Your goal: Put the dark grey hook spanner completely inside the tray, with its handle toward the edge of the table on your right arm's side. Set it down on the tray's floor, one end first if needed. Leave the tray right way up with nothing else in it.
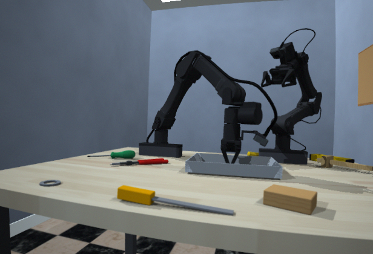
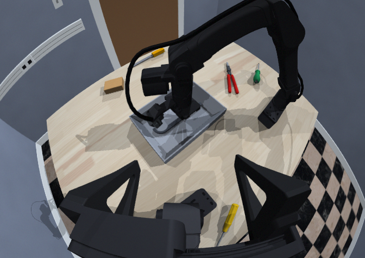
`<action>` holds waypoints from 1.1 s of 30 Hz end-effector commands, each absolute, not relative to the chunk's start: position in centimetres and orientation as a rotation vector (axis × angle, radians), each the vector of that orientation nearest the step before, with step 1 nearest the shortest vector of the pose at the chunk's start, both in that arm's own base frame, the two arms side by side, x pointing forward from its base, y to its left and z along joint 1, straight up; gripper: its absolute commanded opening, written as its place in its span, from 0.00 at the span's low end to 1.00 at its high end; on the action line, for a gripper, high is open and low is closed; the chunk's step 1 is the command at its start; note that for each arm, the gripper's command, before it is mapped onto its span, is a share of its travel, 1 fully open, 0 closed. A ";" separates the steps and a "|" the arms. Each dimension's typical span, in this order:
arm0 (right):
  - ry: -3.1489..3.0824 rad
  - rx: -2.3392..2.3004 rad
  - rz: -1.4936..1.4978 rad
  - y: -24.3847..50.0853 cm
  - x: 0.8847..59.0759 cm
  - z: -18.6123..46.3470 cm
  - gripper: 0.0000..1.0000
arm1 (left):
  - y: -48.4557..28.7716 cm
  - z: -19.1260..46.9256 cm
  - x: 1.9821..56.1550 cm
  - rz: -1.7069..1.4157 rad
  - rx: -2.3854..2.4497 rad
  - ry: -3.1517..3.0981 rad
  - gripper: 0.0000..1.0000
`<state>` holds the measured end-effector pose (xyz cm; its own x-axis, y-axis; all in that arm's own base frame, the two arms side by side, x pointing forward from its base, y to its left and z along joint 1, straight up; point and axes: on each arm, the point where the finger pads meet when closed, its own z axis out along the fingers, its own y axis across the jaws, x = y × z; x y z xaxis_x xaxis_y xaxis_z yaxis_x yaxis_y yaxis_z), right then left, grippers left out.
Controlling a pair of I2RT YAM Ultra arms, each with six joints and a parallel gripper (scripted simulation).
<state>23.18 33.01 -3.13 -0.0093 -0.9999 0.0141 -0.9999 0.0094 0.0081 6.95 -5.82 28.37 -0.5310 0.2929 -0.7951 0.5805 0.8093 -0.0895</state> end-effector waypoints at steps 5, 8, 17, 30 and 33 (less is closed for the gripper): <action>-2.220 2.230 0.000 33.7 23.1 -2.7 0.19 | -5.4 29.2 6.3 -0.447 0.635 2.129 1.00; -2.232 2.243 -0.005 34.0 23.2 -2.0 0.52 | -5.4 29.2 6.3 -0.447 0.635 2.129 1.00; -2.270 2.264 -0.020 34.8 23.4 -0.4 0.52 | -5.4 29.2 6.3 -0.447 0.635 2.129 1.00; -2.262 2.262 -0.013 34.2 24.2 3.0 0.65 | -5.4 29.2 6.3 -0.447 0.635 2.129 1.00; -2.262 2.262 -0.013 34.1 24.2 3.9 0.65 | -5.4 29.2 6.3 -0.447 0.635 2.129 1.00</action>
